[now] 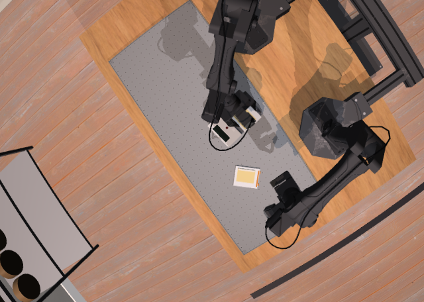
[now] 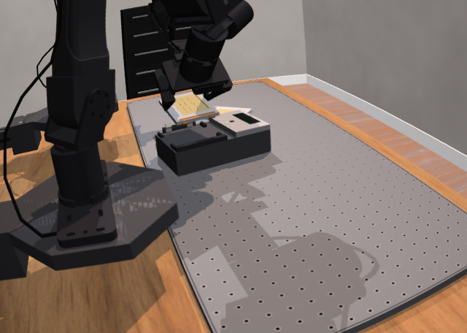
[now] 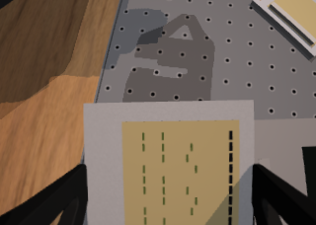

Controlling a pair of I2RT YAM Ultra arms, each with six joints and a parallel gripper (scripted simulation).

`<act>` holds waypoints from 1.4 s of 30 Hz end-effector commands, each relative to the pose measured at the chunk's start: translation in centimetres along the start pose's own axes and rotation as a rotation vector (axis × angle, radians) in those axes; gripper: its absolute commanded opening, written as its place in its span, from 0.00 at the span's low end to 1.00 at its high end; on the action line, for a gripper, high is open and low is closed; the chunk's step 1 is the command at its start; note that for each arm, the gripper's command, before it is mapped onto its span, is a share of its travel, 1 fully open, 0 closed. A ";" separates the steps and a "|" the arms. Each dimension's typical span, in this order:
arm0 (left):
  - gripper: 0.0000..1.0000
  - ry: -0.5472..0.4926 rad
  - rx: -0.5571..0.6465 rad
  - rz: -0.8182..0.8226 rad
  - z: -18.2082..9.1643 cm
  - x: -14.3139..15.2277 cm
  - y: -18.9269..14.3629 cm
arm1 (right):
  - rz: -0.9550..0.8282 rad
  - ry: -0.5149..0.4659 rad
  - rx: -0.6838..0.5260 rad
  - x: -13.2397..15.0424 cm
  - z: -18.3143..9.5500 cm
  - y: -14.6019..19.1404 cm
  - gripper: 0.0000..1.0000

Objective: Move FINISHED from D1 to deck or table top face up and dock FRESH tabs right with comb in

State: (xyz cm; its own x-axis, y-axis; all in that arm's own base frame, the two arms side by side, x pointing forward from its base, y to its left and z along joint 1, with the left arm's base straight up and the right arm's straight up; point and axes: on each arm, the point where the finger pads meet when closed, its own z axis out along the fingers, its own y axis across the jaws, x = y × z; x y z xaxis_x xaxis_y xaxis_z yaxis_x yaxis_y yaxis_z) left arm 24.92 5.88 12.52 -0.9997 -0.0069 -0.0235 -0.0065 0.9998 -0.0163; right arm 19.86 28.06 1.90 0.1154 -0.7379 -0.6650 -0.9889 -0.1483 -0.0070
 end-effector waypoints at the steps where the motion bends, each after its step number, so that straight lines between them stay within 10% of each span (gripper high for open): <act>1: 1.00 -0.025 0.003 0.012 -0.7 0.2 -0.1 | -0.009 0.071 -0.004 -0.8 -0.3 0.2 0.00; 5: 1.00 -0.025 0.003 0.012 -0.7 0.2 -0.1 | -0.004 0.204 -0.011 -1.2 -0.6 0.3 0.00; 42: 1.00 -0.025 0.003 0.012 -0.7 0.2 -0.1 | -0.004 0.204 -0.011 -1.8 -1.0 0.5 0.00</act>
State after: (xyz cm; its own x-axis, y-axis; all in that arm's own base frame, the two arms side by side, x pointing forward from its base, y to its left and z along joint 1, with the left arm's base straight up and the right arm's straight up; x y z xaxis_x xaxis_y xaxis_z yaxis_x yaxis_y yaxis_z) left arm 24.92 5.86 12.52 -0.9997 0.0064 -0.0238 0.0068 0.9998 -0.0170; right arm 18.60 27.37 1.86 0.1106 -0.8772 -0.4673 -0.9882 -0.1471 0.0423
